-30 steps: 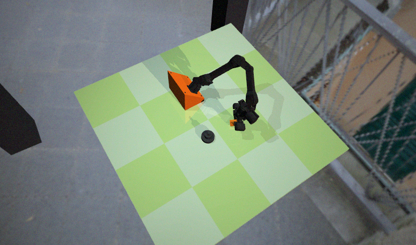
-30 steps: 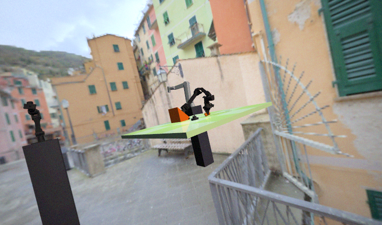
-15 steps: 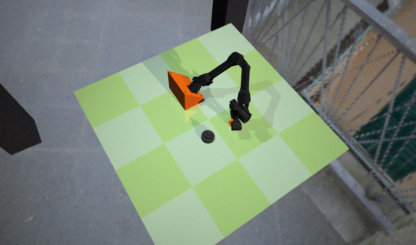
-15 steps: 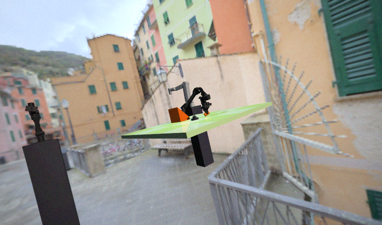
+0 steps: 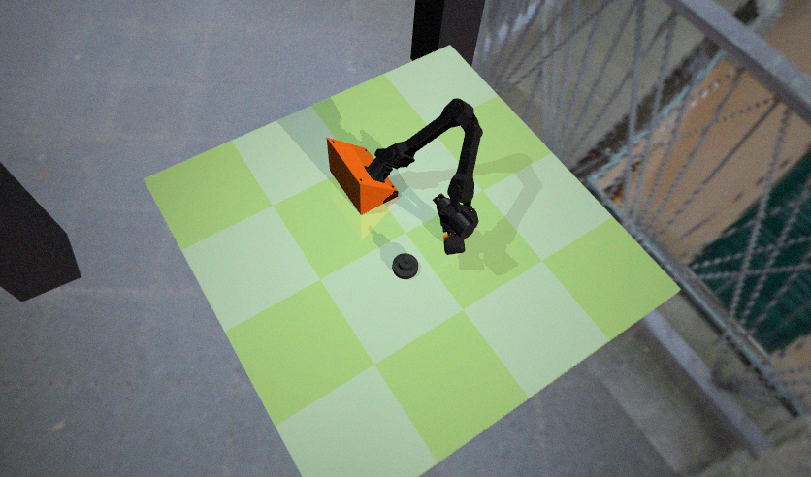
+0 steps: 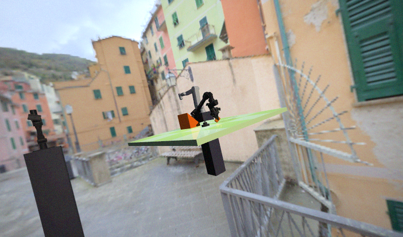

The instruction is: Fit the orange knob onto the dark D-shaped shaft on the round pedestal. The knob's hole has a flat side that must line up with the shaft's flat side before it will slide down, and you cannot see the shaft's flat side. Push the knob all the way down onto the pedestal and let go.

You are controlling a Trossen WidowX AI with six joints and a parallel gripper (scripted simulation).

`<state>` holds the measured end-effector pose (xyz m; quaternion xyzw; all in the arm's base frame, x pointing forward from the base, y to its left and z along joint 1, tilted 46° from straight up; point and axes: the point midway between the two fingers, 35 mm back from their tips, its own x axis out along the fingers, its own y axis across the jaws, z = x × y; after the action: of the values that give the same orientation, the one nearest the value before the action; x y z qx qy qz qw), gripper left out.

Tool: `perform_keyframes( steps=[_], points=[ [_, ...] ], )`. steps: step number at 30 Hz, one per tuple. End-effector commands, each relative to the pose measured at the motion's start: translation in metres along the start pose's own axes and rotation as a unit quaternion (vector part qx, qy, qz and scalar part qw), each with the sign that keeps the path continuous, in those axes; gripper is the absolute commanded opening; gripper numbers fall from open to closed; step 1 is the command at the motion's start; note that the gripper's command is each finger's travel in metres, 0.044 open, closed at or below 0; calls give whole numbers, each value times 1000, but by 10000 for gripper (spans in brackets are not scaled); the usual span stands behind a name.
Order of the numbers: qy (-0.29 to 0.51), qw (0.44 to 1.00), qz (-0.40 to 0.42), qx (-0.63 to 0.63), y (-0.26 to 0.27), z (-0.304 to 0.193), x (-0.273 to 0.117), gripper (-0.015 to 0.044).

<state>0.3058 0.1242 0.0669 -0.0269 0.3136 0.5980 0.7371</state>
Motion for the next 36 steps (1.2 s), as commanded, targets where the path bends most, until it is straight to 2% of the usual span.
perform_keyframes(
  steps=[1, 36],
  points=[
    [-28, 1000, 0, 5, 1, -5, -2, 181],
    [-213, 977, -2, 6, 1, -29, -6, 181]
  ],
)
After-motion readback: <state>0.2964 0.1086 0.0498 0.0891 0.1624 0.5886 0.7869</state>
